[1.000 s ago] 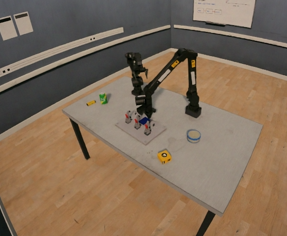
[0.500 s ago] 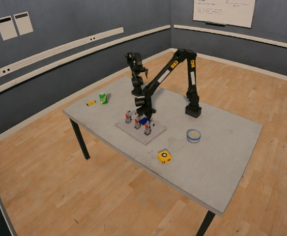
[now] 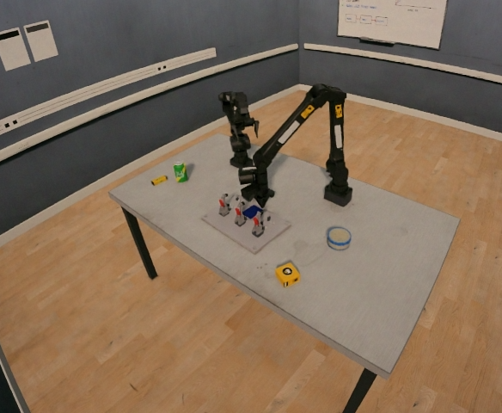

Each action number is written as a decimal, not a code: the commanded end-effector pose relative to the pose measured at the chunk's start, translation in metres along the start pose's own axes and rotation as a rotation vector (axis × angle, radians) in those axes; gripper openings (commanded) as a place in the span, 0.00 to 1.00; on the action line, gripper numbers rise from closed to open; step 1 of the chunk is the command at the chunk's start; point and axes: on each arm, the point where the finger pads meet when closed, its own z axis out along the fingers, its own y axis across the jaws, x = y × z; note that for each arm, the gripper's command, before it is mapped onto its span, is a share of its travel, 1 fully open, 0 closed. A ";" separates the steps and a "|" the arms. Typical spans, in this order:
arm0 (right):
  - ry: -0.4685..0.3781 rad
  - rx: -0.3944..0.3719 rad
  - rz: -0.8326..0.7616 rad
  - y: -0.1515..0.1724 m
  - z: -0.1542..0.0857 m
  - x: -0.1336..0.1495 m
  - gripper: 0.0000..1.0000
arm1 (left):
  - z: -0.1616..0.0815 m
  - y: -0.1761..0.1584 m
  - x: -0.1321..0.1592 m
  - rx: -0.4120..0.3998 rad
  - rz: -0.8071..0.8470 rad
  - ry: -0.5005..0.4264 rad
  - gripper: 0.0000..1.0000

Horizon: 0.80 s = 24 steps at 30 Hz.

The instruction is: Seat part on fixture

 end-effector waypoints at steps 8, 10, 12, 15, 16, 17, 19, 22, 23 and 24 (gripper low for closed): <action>-0.058 0.001 0.003 0.000 -0.017 -0.029 1.00 | -0.031 -0.015 -0.026 0.043 -0.022 -0.069 0.00; -0.058 0.001 0.003 0.000 -0.017 -0.029 1.00 | -0.036 -0.017 -0.028 0.049 -0.022 -0.078 0.00; -0.058 0.001 0.003 0.000 -0.017 -0.029 1.00 | -0.041 -0.018 -0.031 0.054 -0.022 -0.086 0.00; -0.058 0.001 0.003 0.000 -0.017 -0.029 1.00 | -0.048 -0.019 -0.031 0.058 -0.022 -0.091 0.00; -0.058 0.001 0.003 0.000 -0.017 -0.029 1.00 | -0.051 -0.018 -0.030 0.058 -0.022 -0.091 0.00; -0.058 0.001 0.003 0.000 -0.017 -0.029 1.00 | -0.051 -0.018 -0.030 0.058 -0.022 -0.091 0.00; -0.058 0.001 0.003 0.000 -0.017 -0.029 1.00 | -0.055 -0.018 -0.030 0.058 -0.022 -0.091 0.00; -0.058 0.001 0.003 0.000 -0.017 -0.029 1.00 | -0.053 -0.011 -0.019 0.043 -0.022 -0.069 0.00; -0.058 0.001 0.003 0.000 -0.017 -0.029 1.00 | -0.042 -0.009 -0.016 0.033 -0.022 -0.054 0.00; -0.058 0.001 0.003 0.000 -0.017 -0.029 1.00 | -0.032 -0.006 -0.011 0.018 -0.022 -0.032 0.00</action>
